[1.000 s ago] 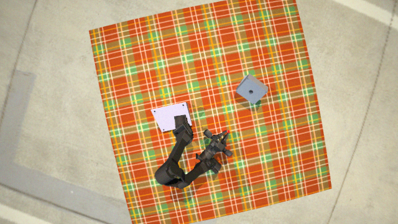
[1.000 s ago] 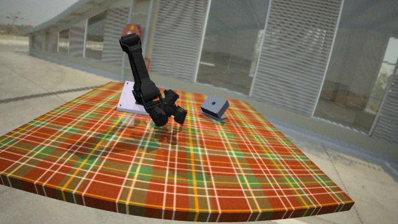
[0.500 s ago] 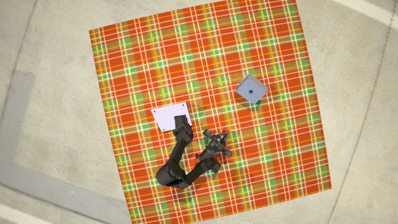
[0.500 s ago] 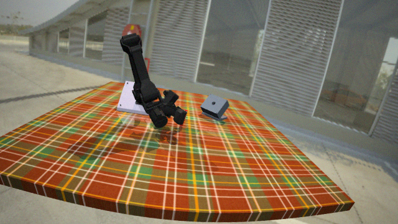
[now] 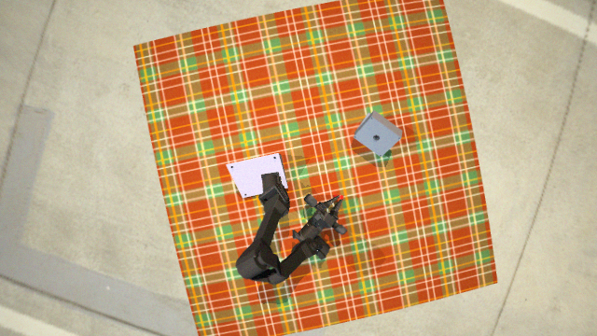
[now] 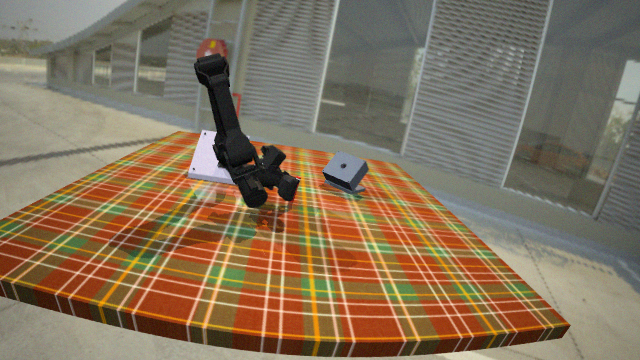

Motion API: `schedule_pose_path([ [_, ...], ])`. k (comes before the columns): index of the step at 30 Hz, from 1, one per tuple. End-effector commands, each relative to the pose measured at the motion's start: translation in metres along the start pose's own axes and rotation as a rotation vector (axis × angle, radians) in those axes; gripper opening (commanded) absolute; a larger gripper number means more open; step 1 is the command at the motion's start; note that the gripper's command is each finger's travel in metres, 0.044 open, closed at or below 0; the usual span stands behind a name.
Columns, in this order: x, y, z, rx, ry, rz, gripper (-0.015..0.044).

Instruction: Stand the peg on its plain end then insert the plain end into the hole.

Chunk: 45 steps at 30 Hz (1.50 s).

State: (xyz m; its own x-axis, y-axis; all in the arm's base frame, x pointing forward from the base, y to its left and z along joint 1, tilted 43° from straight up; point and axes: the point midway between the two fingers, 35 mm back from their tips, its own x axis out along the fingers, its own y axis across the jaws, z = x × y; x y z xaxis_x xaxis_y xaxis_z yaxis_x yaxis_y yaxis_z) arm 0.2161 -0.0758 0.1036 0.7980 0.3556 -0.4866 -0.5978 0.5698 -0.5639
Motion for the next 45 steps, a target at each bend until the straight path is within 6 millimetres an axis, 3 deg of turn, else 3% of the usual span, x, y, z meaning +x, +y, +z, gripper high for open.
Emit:
schedule_pose_path([
  [1, -0.0011, 0.0001, -0.0016, 0.000, 0.001, 0.000, 0.0049],
  [45, -0.0065, 0.0054, -0.0048, 0.002, -0.058, -0.007, 0.0049],
])
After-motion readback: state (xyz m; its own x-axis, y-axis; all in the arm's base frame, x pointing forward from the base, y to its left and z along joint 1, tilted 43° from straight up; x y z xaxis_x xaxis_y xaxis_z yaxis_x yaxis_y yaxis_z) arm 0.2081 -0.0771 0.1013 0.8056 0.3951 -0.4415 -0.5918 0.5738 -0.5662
